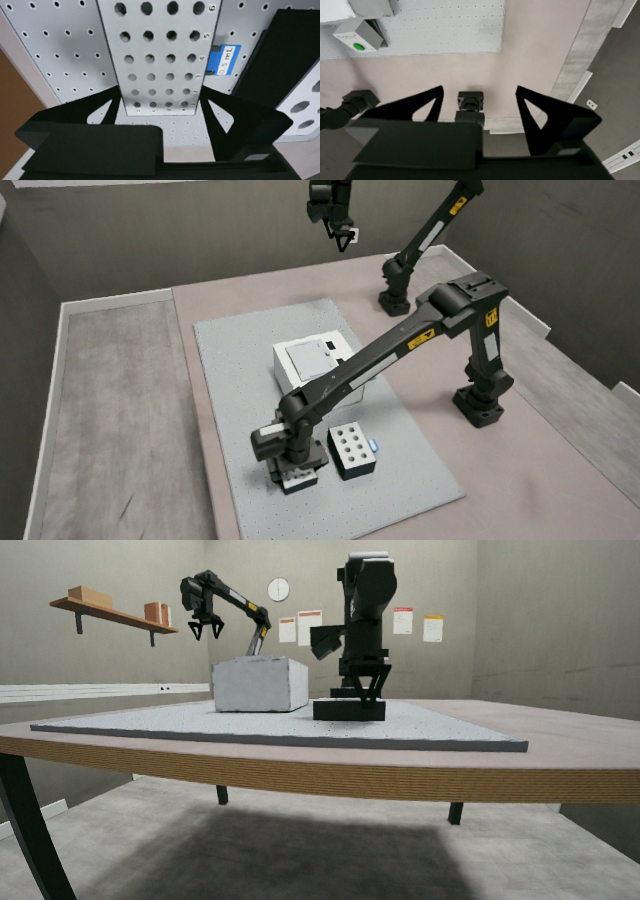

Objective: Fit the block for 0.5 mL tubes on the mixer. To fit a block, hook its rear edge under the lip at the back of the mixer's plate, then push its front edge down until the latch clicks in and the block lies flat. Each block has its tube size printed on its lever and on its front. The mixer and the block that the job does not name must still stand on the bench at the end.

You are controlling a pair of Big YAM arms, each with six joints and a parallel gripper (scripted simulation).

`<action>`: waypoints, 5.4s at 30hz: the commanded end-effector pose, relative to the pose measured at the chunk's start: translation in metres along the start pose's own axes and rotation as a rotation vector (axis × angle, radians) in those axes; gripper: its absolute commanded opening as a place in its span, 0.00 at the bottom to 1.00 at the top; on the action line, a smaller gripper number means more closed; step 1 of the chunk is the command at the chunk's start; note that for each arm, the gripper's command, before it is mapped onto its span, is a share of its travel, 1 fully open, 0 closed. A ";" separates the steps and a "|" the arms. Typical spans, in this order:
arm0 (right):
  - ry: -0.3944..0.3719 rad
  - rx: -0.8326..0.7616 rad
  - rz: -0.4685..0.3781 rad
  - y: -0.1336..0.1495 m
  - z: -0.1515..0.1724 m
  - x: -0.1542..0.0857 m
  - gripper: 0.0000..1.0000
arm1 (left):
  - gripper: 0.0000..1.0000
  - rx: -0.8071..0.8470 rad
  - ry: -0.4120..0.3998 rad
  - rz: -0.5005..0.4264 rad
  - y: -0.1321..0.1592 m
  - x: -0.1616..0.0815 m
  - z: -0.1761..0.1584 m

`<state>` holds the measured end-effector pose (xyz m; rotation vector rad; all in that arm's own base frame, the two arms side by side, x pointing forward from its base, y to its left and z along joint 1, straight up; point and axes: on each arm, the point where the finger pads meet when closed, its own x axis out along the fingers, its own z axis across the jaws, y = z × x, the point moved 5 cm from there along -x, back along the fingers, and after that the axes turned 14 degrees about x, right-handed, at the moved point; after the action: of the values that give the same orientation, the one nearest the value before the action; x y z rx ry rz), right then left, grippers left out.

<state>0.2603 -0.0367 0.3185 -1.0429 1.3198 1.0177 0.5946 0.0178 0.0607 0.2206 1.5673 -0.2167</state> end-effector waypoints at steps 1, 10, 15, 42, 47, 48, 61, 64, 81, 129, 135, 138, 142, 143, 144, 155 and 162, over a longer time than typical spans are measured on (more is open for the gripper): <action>-0.008 0.009 -0.087 -0.011 -0.001 -0.031 1.00 | 1.00 -0.011 -0.029 0.009 0.010 -0.003 0.015; -0.008 0.009 -0.094 -0.012 -0.001 -0.034 1.00 | 1.00 -0.012 -0.013 0.003 0.009 0.008 0.010; -0.009 0.009 -0.096 -0.013 -0.001 -0.035 1.00 | 1.00 -0.013 -0.013 0.003 0.008 0.001 0.008; 0.001 0.009 -0.013 -0.001 -0.002 -0.003 1.00 | 0.00 -0.014 -0.035 0.010 0.008 -0.019 0.007; 0.002 0.009 0.000 0.001 -0.002 0.002 1.00 | 0.00 -0.014 -0.035 0.010 0.008 -0.019 0.007; 0.002 0.009 0.000 0.001 -0.002 0.002 1.00 | 0.00 -0.014 -0.035 0.010 0.008 -0.019 0.007; -0.003 0.010 -0.052 -0.008 -0.001 -0.019 1.00 | 0.00 -0.014 -0.035 0.010 0.008 -0.019 0.007; -0.004 0.010 -0.059 -0.009 -0.001 -0.022 1.00 | 0.00 -0.014 -0.035 0.010 0.008 -0.019 0.007; -0.005 0.010 -0.071 -0.012 -0.001 -0.027 1.00 | 0.00 -0.014 -0.036 0.010 0.008 -0.018 0.006; 0.002 0.010 0.010 -0.001 -0.001 0.003 1.00 | 0.00 -0.010 -0.125 0.031 0.011 -0.073 0.025; 0.000 0.010 -0.005 -0.004 -0.001 -0.003 1.00 | 0.00 -0.009 -0.128 0.032 0.011 -0.074 0.026; -0.002 0.011 -0.017 -0.006 -0.001 -0.008 1.00 | 0.00 -0.009 -0.119 0.030 0.012 -0.068 0.027; -0.004 0.011 -0.032 -0.008 0.000 -0.014 1.00 | 0.00 -0.009 -0.115 0.028 0.012 -0.060 0.029; -0.004 0.011 -0.036 -0.009 0.000 -0.015 1.00 | 0.00 -0.009 -0.111 0.027 0.012 -0.057 0.029; -0.005 0.011 -0.039 -0.010 0.000 -0.017 1.00 | 0.00 -0.008 -0.107 0.026 0.012 -0.055 0.029; -0.006 0.012 -0.053 -0.012 0.000 -0.022 1.00 | 0.00 -0.008 -0.083 0.018 0.011 -0.040 0.029; -0.007 0.012 -0.058 -0.013 0.000 -0.025 1.00 | 0.00 -0.007 -0.103 0.024 0.011 -0.053 0.030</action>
<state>0.2602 -0.0367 0.3183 -1.0426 1.3202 1.0181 0.5913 0.0186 0.0584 0.2176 1.5846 -0.2179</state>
